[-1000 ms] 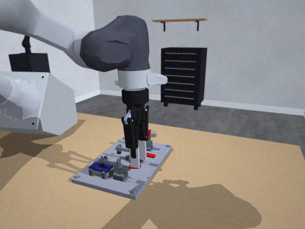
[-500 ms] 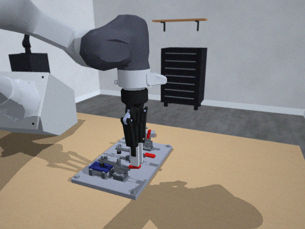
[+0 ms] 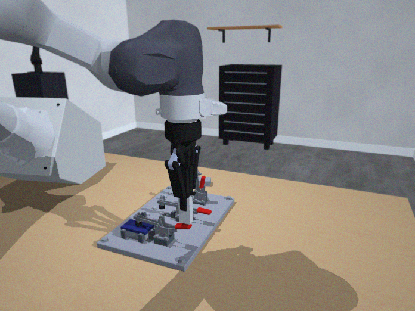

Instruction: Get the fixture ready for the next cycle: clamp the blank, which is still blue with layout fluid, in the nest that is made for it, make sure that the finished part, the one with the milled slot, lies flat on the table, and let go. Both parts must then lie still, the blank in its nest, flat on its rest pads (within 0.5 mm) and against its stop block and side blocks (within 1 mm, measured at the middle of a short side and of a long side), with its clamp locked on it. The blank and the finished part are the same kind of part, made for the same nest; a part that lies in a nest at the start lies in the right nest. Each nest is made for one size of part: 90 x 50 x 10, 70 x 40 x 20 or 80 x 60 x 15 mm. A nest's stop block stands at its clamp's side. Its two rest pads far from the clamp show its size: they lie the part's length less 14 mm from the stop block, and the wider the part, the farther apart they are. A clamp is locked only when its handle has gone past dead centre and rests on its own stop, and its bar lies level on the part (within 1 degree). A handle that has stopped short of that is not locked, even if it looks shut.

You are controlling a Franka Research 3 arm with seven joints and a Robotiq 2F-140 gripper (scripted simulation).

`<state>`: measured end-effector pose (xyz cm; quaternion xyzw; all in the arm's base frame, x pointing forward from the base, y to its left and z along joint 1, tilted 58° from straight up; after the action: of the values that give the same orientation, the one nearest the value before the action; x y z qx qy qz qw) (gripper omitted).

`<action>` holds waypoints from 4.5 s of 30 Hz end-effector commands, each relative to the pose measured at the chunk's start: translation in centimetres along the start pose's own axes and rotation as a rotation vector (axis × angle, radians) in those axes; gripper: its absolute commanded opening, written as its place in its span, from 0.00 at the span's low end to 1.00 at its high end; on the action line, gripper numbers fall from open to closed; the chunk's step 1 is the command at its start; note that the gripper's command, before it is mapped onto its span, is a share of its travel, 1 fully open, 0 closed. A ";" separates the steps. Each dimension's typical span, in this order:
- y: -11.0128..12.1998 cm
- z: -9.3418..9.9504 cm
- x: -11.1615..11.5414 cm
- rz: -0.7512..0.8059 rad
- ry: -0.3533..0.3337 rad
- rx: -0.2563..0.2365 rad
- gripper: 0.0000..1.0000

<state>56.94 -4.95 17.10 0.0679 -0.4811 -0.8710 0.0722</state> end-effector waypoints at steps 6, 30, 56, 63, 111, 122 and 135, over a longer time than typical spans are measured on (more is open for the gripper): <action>0.1 0.2 0.0 0.001 -0.002 -0.001 0.00; 0.1 0.2 0.0 0.001 -0.002 -0.001 0.00; 0.1 0.9 0.1 0.001 -0.002 -0.001 0.00; 0.1 1.4 0.1 0.001 -0.002 -0.001 0.00; 0.2 0.8 0.1 0.001 -0.002 -0.001 0.00; 0.1 0.5 0.0 0.001 -0.002 -0.001 0.00; 0.1 0.5 0.0 0.001 -0.002 -0.001 0.00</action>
<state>56.68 -4.50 17.52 0.0664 -0.4804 -0.8717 0.0706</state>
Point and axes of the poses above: the point where the finger pads meet when closed, its own z axis back along the fingers, its own y axis across the jaws, x = y × z, the point moved 2 cm from there along z, back along the fingers, and after that the axes turned 9 degrees about z, right-handed, at the moved point
